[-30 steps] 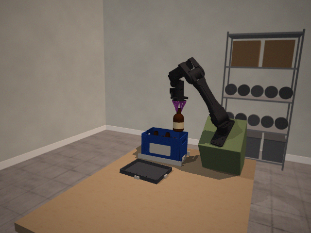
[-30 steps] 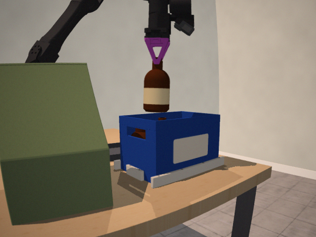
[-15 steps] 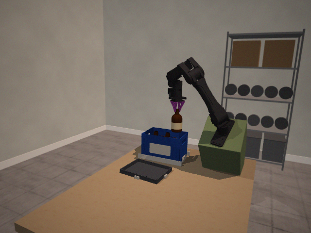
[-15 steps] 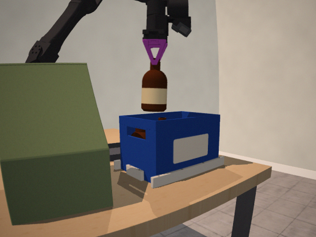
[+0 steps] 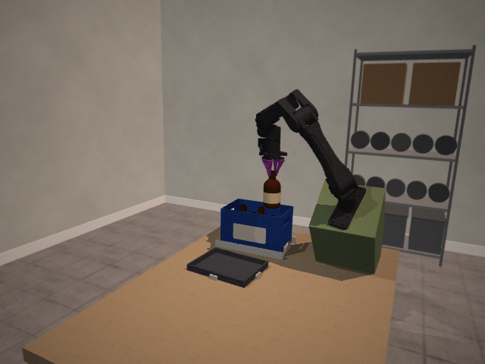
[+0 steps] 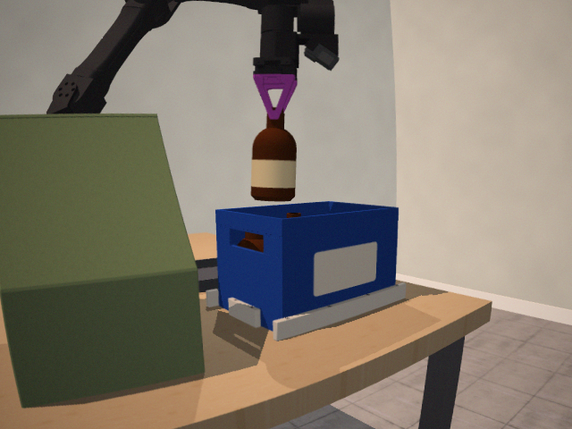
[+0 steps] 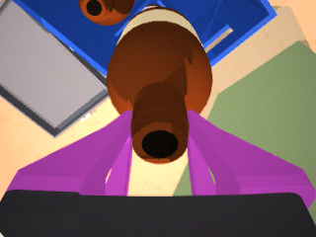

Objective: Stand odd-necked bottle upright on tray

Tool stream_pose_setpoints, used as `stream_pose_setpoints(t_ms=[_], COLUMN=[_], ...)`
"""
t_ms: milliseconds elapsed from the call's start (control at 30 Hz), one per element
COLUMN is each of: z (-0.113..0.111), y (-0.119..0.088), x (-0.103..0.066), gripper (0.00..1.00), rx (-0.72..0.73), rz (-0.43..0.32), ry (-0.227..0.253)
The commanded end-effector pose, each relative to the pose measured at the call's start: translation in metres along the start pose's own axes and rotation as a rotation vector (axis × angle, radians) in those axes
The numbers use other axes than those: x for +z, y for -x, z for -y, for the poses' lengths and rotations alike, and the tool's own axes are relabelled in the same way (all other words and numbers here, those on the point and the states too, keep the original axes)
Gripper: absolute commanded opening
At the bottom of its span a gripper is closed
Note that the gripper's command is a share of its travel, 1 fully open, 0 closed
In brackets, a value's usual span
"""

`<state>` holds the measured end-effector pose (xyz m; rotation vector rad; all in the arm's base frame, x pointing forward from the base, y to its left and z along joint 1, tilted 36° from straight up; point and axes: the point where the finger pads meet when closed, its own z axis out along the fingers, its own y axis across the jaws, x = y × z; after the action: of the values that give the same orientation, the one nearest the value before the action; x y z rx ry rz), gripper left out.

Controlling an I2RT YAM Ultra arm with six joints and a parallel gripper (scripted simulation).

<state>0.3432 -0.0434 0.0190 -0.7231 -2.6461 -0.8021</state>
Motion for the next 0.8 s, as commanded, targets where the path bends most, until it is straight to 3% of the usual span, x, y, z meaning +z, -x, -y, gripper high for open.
stream_pose_setpoints(t_ms=[0, 100, 167, 367, 533, 767], z=[-0.010, -0.010, -0.015, -0.027, -0.039, -0.049], y=[-0.004, 0.001, -0.006, -0.011, -0.022, -0.020], x=[-0.013, -0.020, -0.013, -0.018, -0.011, -0.020], gripper=[0.00, 0.00, 0.00, 0.00, 0.00, 0.00], rx=[0.010, 0.011, 0.009, 0.014, 0.010, 0.013], rz=[0.037, 0.062, 0.042, 0.049, 0.027, 0.057], ry=[0.012, 0.018, 0.013, 0.017, 0.010, 0.017])
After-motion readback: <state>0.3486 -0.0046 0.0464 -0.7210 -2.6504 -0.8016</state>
